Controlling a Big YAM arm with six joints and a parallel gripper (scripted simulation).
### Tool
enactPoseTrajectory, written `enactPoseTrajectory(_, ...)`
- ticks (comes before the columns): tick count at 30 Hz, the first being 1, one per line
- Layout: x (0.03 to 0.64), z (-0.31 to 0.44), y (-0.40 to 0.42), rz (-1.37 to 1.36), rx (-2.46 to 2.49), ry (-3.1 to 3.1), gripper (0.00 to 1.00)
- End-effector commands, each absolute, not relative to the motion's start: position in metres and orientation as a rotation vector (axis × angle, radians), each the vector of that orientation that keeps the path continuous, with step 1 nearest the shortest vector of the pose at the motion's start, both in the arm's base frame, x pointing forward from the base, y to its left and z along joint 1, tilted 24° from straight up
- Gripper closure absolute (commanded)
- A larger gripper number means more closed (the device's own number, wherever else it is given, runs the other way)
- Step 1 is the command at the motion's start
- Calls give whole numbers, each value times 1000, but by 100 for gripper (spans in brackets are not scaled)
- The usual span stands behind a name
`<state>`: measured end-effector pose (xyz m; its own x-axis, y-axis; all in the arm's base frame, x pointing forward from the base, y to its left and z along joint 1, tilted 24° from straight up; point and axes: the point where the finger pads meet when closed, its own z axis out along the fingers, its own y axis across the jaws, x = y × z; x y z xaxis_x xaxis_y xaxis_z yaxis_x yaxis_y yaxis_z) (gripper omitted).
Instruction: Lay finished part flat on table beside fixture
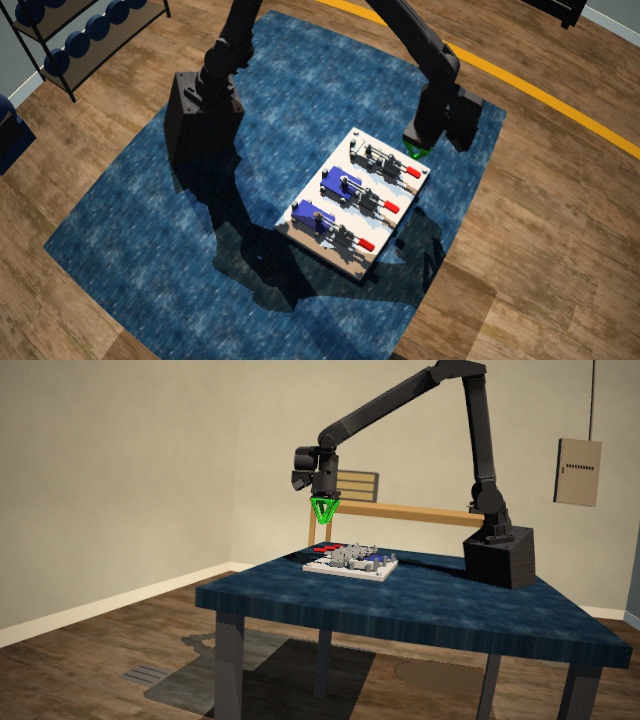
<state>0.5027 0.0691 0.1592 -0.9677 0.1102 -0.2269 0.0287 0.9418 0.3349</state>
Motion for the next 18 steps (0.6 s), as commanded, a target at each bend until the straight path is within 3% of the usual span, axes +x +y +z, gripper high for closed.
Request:
enactPoseTrajectory(1, 511, 146, 78, 488, 105, 2854, 55)
enactPoseTrajectory(18, 523, 95, 88, 485, 123, 2856, 55)
